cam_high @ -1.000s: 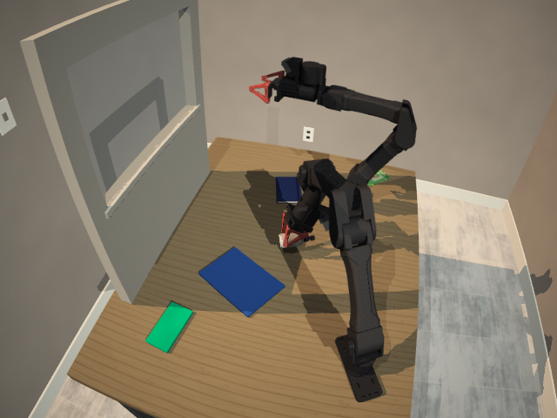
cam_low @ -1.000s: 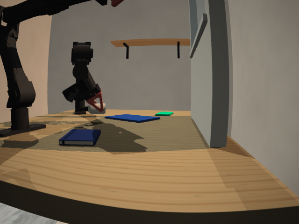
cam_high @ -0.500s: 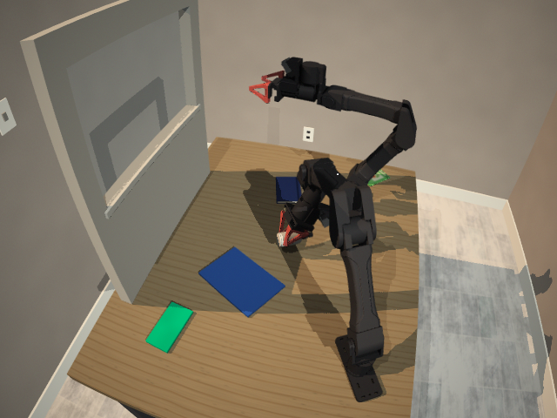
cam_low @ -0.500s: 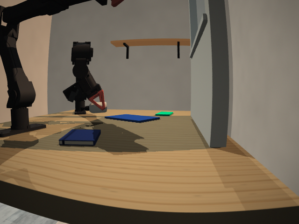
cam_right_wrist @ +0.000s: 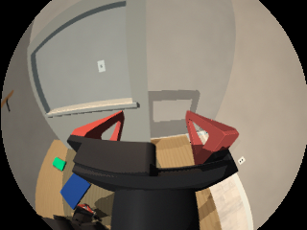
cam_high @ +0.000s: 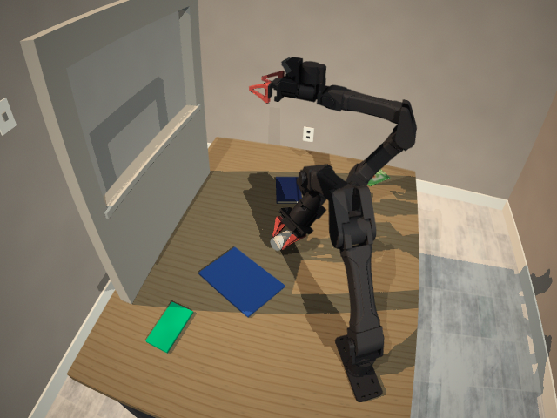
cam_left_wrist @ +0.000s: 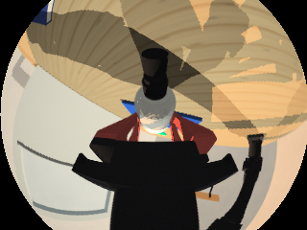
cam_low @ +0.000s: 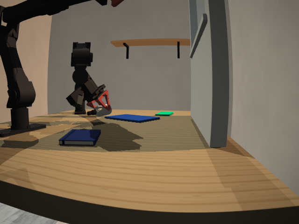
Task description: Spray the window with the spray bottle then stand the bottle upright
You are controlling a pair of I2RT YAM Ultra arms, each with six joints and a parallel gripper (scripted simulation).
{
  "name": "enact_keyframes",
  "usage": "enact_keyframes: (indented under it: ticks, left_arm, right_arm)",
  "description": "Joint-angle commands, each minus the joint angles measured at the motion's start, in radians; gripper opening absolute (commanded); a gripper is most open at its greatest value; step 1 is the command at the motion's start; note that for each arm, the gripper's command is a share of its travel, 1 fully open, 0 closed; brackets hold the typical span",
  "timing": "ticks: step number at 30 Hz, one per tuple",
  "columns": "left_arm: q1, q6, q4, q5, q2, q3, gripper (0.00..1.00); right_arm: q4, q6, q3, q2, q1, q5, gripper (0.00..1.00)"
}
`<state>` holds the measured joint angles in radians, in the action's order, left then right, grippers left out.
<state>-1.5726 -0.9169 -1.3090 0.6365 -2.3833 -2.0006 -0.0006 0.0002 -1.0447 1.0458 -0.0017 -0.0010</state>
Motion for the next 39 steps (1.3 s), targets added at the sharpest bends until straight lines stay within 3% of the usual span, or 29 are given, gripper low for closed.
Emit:
enact_keyframes:
  ticks: [1, 14, 18, 20, 39]
  left_arm:
    - [-0.009, 0.19, 0.042, 0.053, 0.017, 0.006, 0.0]
    - [-0.006, 0.743, 0.113, 0.15, 0.016, 0.08, 0.0]
    - [-0.009, 0.819, 0.125, 0.163, 0.019, 0.046, 0.0]
    - [-0.008, 0.882, 0.113, 0.178, -0.005, 0.12, 0.0]
    - [-0.004, 1.328, 0.178, 0.248, 0.025, 0.134, 0.0]
  right_arm:
    - [0.005, -0.004, -0.036, -0.017, 0.009, 0.004, 1.0]
    - [0.005, -0.004, -0.036, -0.017, 0.009, 0.004, 1.0]
    - [0.005, -0.004, -0.036, -0.017, 0.009, 0.004, 1.0]
    - [0.005, -0.004, -0.036, -0.017, 0.009, 0.004, 1.0]
    - [0.005, -0.004, -0.036, -0.017, 0.009, 0.004, 1.0]
